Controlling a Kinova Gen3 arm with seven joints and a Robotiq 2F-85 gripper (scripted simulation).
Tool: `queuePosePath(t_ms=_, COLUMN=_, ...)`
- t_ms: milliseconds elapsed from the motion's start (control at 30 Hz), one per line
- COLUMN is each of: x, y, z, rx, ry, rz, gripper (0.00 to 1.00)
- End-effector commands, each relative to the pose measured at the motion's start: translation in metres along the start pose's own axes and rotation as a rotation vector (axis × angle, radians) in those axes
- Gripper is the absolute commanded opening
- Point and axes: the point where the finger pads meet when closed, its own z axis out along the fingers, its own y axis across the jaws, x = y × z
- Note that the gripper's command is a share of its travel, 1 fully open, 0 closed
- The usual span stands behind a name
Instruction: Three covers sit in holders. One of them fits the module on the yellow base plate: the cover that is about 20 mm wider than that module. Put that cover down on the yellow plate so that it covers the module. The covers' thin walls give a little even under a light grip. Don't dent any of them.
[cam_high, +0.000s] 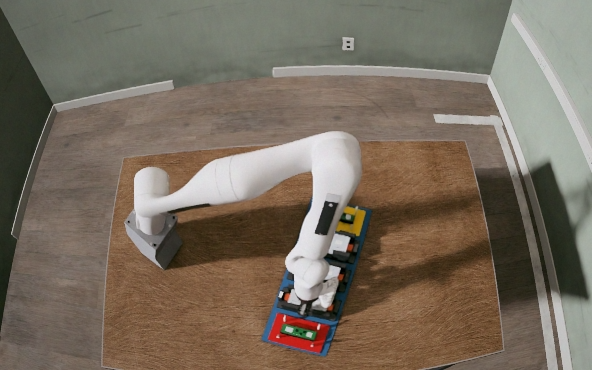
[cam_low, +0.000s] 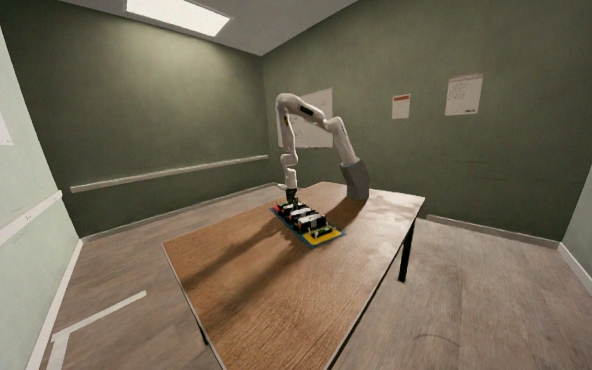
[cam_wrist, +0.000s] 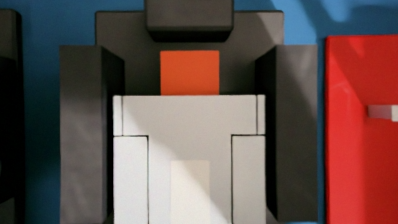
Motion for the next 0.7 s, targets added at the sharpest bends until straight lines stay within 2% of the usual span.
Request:
queuePosePath(t_ms=0, x=0.0006, y=-0.0001, z=-0.0005, rx=0.0, ry=0.001, rz=0.0, gripper=0.7)
queuePosePath(t_ms=600, x=0.0006, y=-0.0001, z=-0.0005, rx=0.0, ry=0.001, rz=0.0, gripper=0.7)
queuePosePath(t_ms=633, x=0.0006, y=-0.0001, z=-0.0005, rx=0.0, ry=0.001, rz=0.0, gripper=0.0)
queuePosePath(t_ms=667, x=0.0006, y=-0.0001, z=-0.0005, rx=0.0, ry=0.001, rz=0.0, gripper=0.0)
